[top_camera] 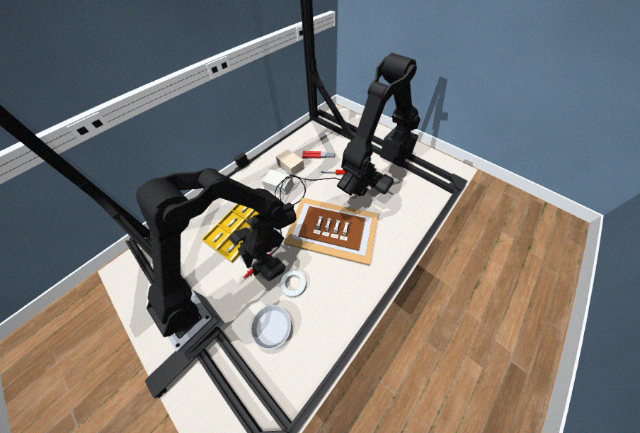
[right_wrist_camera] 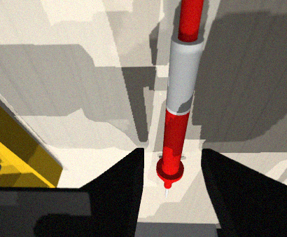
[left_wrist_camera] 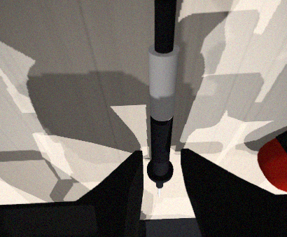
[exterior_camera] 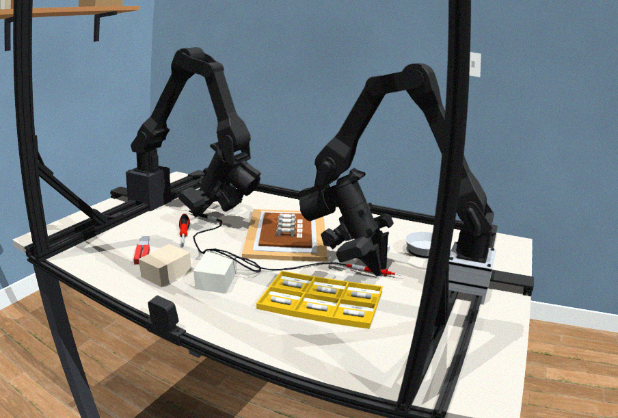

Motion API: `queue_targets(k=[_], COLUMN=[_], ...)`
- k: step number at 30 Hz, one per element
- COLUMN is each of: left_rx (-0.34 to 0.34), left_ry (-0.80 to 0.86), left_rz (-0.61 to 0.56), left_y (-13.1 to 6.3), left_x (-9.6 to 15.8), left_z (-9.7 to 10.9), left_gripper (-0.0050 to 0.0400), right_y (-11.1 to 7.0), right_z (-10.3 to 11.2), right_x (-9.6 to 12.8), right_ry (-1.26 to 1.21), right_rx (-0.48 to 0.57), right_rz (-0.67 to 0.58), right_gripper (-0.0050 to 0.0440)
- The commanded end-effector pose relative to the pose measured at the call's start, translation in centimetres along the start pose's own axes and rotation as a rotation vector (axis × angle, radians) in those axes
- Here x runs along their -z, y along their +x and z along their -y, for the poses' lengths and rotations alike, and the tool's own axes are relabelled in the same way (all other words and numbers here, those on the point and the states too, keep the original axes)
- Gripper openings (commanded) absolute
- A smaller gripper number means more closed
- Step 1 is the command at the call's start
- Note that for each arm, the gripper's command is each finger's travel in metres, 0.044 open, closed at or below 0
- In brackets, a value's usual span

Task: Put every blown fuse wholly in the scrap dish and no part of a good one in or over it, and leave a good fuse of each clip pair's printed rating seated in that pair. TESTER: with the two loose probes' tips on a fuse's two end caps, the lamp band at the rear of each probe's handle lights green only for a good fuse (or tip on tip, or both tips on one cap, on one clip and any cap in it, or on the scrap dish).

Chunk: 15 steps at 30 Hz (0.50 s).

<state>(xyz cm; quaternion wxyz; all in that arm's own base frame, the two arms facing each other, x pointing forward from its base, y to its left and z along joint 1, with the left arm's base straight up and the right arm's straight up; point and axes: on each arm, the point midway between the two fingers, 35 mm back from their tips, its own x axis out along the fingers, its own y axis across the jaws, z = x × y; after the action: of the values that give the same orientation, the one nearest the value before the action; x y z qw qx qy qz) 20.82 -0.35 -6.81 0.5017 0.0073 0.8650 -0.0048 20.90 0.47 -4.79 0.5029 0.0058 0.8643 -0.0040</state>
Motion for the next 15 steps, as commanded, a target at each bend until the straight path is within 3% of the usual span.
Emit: queue_targets(k=[1,2,3,15], left_rx=[0.0,0.0,0.0,0.0], left_ry=[-0.001,-0.001,-0.001,-0.001], left_rz=[0.013,0.013,0.013,0.013], left_y=[-0.31,-0.31,-0.31,-0.31], left_x=[-0.14,-0.14,-0.14,-0.14], left_z=[-0.04,-0.04,-0.04,-0.04], left_gripper=[-0.005,-0.005,-0.005,-0.005], right_y=[-0.23,-0.23,-0.23,-0.23], right_z=[-0.07,-0.07,-0.07,-0.07], right_x=[-0.14,-0.14,-0.14,-0.14], right_ry=[0.0,0.0,0.0,0.0], right_rx=[-0.002,-0.002,-0.002,-0.002], right_rz=[0.011,0.011,0.011,0.011], right_gripper=[0.0154,0.0154,-0.005,-0.005])
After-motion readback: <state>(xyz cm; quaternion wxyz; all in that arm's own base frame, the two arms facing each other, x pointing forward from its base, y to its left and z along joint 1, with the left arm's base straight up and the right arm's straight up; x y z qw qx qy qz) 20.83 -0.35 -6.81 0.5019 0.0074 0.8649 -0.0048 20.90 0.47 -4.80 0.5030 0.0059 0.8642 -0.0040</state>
